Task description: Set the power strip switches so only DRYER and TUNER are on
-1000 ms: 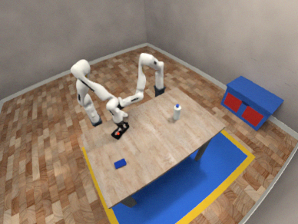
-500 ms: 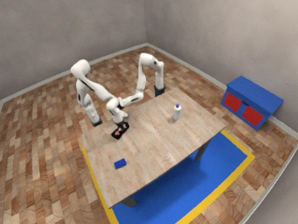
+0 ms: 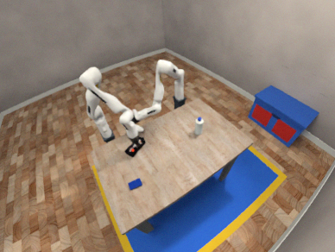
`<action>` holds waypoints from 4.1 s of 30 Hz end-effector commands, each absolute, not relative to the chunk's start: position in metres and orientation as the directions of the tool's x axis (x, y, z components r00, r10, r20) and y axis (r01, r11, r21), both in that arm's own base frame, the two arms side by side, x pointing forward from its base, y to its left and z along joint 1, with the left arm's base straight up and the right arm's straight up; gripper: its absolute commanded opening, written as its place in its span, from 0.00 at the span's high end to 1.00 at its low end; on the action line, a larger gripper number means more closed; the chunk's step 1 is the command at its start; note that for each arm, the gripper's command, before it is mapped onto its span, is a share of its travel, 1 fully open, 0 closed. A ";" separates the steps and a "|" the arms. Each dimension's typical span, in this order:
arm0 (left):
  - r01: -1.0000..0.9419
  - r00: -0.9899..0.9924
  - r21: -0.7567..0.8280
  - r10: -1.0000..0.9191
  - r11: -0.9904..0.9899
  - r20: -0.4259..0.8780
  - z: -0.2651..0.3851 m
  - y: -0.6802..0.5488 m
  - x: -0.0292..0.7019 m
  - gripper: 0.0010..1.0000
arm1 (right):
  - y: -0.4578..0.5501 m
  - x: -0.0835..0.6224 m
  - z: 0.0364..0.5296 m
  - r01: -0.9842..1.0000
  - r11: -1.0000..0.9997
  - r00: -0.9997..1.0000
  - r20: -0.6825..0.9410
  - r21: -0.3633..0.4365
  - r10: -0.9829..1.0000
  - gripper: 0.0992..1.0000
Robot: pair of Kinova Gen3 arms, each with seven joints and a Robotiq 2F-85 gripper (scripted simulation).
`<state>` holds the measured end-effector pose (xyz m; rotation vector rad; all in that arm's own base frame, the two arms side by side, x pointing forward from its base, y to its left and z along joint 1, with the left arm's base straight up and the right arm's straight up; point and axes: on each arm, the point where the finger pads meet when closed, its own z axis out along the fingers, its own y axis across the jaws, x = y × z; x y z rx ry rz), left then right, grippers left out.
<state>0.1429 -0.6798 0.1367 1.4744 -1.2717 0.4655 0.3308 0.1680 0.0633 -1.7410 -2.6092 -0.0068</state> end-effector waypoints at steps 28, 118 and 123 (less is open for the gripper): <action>-0.875 0.350 0.459 -0.450 0.155 0.821 0.138 -0.680 0.143 0.00 | 0.167 0.332 0.104 0.919 0.394 -0.394 0.002 0.003 0.919 1.00; -0.875 0.350 0.459 -0.450 0.155 0.821 0.138 -0.680 0.143 0.00 | 0.167 0.330 0.202 0.919 0.395 -0.395 0.004 0.001 0.919 0.00; -0.875 0.350 0.459 -0.450 0.155 0.821 0.138 -0.680 0.143 0.00 | 0.167 0.330 0.202 0.919 0.395 -0.395 0.004 0.001 0.919 0.00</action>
